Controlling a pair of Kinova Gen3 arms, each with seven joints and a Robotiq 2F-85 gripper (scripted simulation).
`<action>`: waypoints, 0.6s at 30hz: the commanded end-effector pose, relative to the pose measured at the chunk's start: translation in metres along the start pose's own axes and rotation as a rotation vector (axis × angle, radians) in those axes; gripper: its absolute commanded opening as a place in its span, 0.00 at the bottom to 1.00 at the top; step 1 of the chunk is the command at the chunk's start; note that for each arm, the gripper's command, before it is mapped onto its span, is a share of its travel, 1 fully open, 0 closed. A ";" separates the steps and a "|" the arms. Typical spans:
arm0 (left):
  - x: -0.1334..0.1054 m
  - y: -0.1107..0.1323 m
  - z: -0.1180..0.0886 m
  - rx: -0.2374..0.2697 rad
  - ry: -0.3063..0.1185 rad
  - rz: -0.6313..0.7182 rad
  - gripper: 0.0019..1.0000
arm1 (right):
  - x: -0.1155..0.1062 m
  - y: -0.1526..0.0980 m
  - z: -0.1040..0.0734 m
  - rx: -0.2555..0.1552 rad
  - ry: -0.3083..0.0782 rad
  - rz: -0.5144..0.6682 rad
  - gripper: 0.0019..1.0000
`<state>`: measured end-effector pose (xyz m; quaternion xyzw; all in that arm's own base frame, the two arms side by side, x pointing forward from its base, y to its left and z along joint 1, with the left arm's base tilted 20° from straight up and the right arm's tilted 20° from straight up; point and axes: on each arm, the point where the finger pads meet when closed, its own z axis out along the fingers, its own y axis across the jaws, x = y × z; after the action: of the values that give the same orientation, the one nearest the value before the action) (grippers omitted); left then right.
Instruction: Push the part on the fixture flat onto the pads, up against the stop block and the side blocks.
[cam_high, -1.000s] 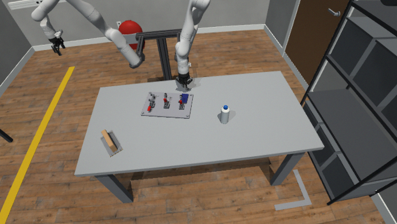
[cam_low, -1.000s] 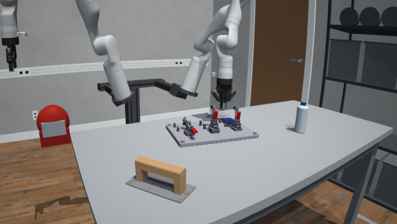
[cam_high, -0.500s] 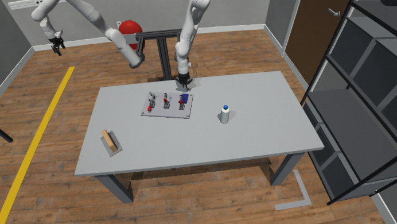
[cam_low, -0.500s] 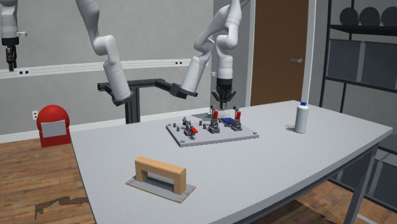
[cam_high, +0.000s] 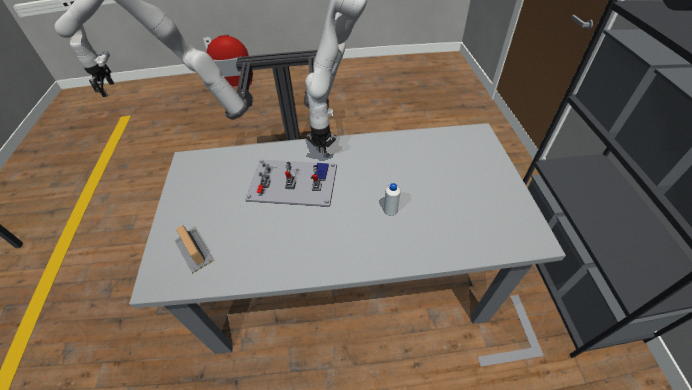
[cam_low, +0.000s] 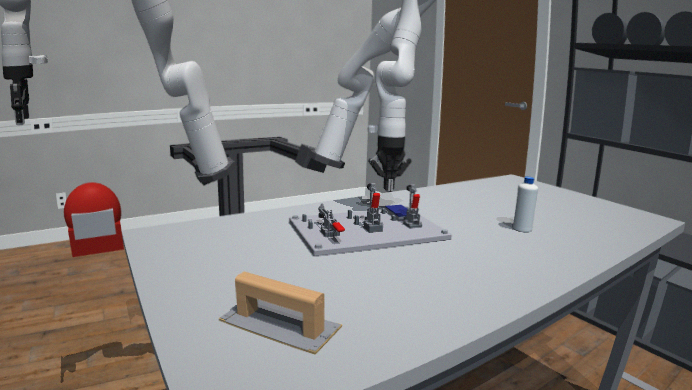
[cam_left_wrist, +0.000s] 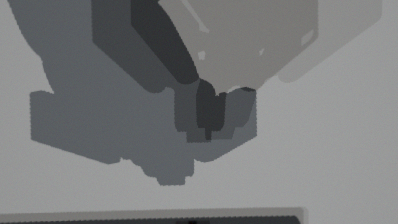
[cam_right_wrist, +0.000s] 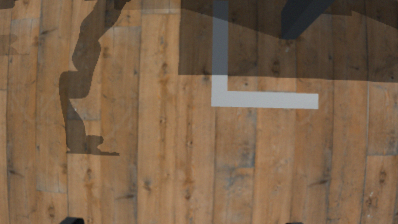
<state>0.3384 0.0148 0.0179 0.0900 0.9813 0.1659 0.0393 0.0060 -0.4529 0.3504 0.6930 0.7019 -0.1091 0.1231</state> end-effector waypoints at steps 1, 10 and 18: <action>0.000 0.000 0.000 0.000 -0.001 0.000 0.10 | 0.000 0.000 -0.001 -0.001 -0.002 0.000 1.00; 0.000 0.000 0.000 0.000 -0.001 0.000 0.10 | 0.000 0.000 -0.001 -0.001 -0.002 0.000 1.00; -0.002 0.001 0.000 0.000 -0.001 0.000 0.10 | 0.000 0.000 -0.001 -0.001 -0.002 0.000 1.00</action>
<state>0.3391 0.0152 0.0180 0.0899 0.9813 0.1659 0.0393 0.0060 -0.4529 0.3504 0.6930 0.7019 -0.1091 0.1231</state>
